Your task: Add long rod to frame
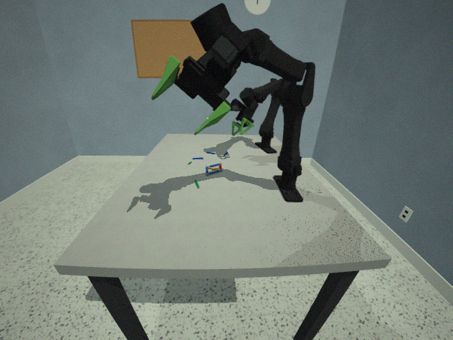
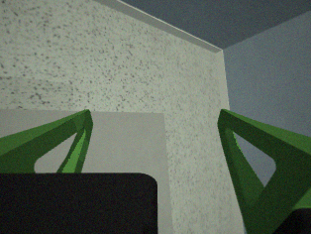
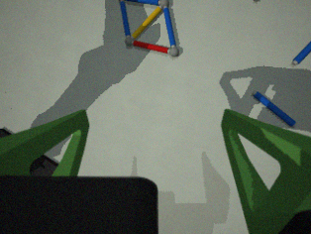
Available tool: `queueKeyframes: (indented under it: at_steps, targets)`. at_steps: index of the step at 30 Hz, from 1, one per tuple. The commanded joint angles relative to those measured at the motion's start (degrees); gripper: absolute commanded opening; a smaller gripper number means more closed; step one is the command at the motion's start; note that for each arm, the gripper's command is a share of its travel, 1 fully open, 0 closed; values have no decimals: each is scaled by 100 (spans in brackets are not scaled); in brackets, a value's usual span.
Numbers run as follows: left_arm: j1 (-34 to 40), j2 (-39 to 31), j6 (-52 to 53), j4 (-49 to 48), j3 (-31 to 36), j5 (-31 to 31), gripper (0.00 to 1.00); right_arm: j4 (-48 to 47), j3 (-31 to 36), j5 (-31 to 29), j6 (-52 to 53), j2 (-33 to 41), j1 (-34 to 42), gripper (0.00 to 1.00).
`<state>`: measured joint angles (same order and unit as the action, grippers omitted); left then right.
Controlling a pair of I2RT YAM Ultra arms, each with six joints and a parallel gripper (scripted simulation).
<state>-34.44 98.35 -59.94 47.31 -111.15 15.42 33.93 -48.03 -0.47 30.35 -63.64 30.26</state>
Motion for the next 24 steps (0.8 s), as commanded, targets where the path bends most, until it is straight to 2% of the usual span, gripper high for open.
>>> queueKeyframes:
  at_steps: [1, 6, 12, 14, 19, 24]
  targets:
    - [172, -586, 655, -622, 718, -241, 100, 71, 222, -7, -1377, 104, -553, 100]
    - [518, -1538, 1575, -1182, 2265, -627, 100, -252, 526, -58, -2432, 16, -1365, 100]
    - [1109, -2641, 2687, -1667, 4011, -1071, 100, -510, 785, 14, -3008, -119, -1920, 100]
    - [1109, -2641, 2687, -1667, 4011, -1071, 100, -510, 785, 14, -3008, -119, -1920, 100]
    - [1875, -3414, 3762, -1898, 5246, -1422, 100, -498, 856, 94, -3059, -158, -2062, 100]
    - [2873, -3805, 4544, -1983, 6031, -1465, 100, -503, 795, 63, -3057, -165, -2070, 100]
